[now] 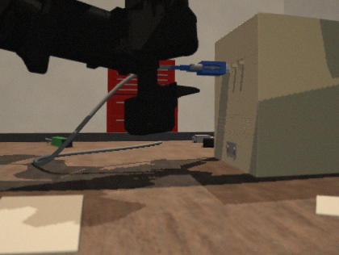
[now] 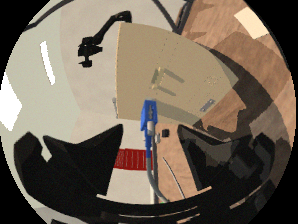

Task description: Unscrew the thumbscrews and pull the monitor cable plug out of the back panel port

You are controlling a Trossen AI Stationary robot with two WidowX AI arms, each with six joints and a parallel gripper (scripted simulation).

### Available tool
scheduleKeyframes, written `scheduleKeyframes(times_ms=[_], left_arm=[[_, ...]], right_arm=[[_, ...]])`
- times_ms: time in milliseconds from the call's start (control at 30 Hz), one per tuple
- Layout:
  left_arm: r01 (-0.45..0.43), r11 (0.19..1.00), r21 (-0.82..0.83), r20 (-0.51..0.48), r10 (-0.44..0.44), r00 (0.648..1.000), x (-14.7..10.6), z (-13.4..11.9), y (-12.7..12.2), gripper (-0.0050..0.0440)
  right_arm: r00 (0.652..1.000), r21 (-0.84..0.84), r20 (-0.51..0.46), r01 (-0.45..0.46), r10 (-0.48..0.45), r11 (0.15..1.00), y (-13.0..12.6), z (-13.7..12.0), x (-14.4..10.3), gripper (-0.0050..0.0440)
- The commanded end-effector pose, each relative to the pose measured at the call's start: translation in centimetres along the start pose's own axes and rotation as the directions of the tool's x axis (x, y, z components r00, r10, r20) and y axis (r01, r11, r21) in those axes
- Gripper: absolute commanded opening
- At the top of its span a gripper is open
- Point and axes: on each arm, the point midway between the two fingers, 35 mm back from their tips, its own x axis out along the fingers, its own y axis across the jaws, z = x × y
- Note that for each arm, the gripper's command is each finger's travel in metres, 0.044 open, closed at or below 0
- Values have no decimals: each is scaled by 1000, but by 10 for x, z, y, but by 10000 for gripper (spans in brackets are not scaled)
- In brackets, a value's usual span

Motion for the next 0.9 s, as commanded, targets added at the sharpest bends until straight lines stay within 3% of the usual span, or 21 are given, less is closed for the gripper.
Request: scheduleKeyframes(times_ms=[0,200,267,367,867], left_arm=[[-13,1000,-14,0,13,1000,0,2,8,224],[-13,1000,-14,0,13,1000,0,2,8,80],[-13,1000,-14,0,13,1000,0,2,8,80],[-13,1000,-14,0,13,1000,0,2,8,8],[19,998,-61,1,-19,1000,0,2,9,0]], right_arm=[[1000,-7,2,-3,3,1000,2,3,0,440],[1000,-7,2,-3,3,1000,2,3,0,440],[1000,-7,2,-3,3,1000,2,3,0,440],[1000,-7,2,-3,3,1000,2,3,0,440],[1000,-7,2,-3,3,1000,2,3,0,440]])
